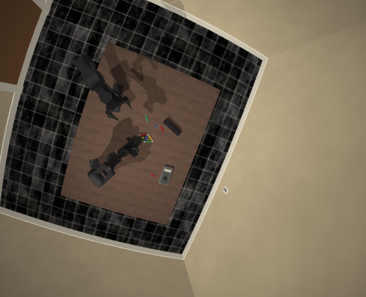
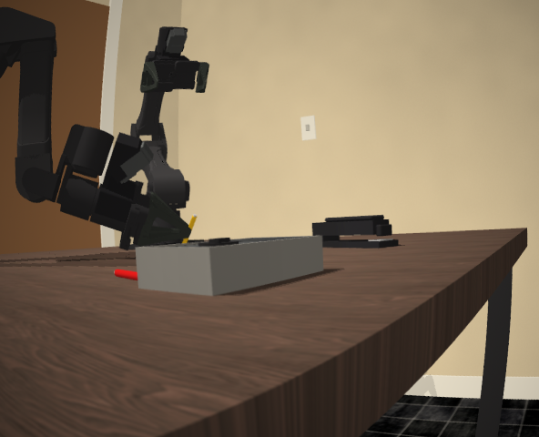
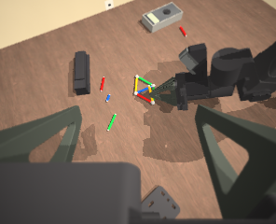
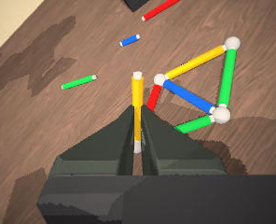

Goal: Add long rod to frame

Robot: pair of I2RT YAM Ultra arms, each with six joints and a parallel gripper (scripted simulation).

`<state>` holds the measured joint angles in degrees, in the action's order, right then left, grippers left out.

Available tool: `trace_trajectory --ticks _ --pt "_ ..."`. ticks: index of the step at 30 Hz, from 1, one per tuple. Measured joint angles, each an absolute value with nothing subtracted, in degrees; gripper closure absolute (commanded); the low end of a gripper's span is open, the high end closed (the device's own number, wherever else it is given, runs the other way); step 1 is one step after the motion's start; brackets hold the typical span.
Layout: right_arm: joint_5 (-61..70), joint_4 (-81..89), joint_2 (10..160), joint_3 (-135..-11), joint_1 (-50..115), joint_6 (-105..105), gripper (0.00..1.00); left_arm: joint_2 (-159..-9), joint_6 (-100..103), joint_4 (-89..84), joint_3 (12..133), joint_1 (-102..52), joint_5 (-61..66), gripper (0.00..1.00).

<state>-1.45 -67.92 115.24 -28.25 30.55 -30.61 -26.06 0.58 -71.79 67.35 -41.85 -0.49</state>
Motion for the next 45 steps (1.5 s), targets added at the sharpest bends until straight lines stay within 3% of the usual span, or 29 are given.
trace_trajectory --ticks 10,17,24,38,45 --pt "-1.5 -68.0 115.2 -28.3 30.5 -30.6 1.0 -27.2 -1.9 -70.3 65.1 -49.1 2.5 0.0" --pt "-1.5 -68.0 115.2 -28.3 30.5 -30.6 1.0 -29.2 -1.5 -60.2 58.7 -43.9 1.1 0.0" --pt "-1.5 -68.0 115.2 -28.3 30.5 -30.6 1.0 -43.4 -1.5 -47.0 48.1 -41.1 1.1 0.0" --pt "-1.5 -68.0 115.2 -28.3 30.5 -30.6 1.0 -78.6 -0.3 -27.5 50.9 -41.1 0.5 0.0" --pt "-1.5 -68.0 115.2 -28.3 30.5 -30.6 1.0 -85.0 0.1 -24.5 54.8 -40.9 0.1 0.0"
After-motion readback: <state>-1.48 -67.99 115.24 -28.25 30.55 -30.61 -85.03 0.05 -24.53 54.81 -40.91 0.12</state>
